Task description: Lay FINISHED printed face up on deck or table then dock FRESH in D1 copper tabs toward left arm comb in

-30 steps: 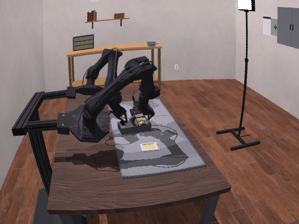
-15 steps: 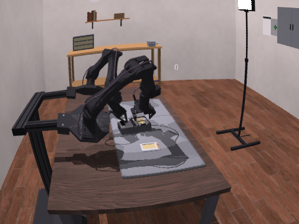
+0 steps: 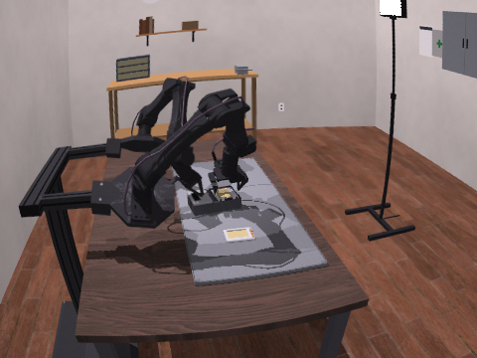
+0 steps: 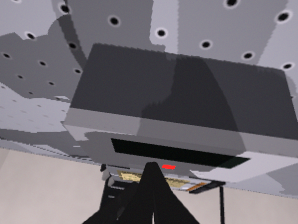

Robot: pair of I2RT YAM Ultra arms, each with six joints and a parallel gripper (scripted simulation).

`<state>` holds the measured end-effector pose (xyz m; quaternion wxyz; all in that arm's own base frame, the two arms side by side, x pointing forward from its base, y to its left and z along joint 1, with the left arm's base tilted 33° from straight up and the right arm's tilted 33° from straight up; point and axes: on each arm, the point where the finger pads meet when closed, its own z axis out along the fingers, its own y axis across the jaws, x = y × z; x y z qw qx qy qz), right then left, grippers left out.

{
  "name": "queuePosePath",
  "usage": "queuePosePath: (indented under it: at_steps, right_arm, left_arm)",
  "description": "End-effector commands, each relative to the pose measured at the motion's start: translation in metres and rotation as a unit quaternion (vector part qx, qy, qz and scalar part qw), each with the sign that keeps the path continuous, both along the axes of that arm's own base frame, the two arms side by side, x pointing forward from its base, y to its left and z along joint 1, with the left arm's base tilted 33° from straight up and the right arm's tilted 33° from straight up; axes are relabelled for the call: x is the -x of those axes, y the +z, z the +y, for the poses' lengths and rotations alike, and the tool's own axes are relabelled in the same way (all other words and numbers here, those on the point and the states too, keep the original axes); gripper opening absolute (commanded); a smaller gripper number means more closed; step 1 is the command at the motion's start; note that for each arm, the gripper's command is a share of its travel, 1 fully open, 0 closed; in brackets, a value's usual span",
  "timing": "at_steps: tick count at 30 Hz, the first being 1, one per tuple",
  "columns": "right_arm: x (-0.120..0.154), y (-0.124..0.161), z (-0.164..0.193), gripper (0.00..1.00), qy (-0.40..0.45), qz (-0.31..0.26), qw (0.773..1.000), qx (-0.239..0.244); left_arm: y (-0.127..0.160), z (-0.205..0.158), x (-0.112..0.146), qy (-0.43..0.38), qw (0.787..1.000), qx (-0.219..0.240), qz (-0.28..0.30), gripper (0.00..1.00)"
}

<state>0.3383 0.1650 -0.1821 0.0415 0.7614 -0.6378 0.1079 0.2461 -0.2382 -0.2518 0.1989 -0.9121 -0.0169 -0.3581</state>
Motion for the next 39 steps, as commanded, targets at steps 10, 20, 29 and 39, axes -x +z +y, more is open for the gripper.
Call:
queuePosePath:
  at_steps: [10,20,29,39]
  right_arm:
    - [0.0046,0.007,0.0103,0.98,0.013,0.002,1.0,-0.011]
    - [0.0076,0.0036,0.0099,0.98,0.014,0.005,1.0,-0.009]
    - [0.0076,0.0036,0.0099,0.98,0.014,0.005,1.0,-0.009]
    - [0.0078,0.0,0.0081,0.98,0.016,0.009,1.0,-0.006]
  left_arm:
    - [-0.0352,0.0462,0.0253,0.024,0.994,-0.055,0.089,0.0]
    - [-0.0352,0.0462,0.0253,0.024,0.994,-0.055,0.089,0.0]
    - [-0.0352,0.0462,0.0253,0.024,0.994,-0.055,0.089,0.0]
    - [-0.0352,0.0462,0.0253,0.024,0.994,-0.055,0.089,0.0]
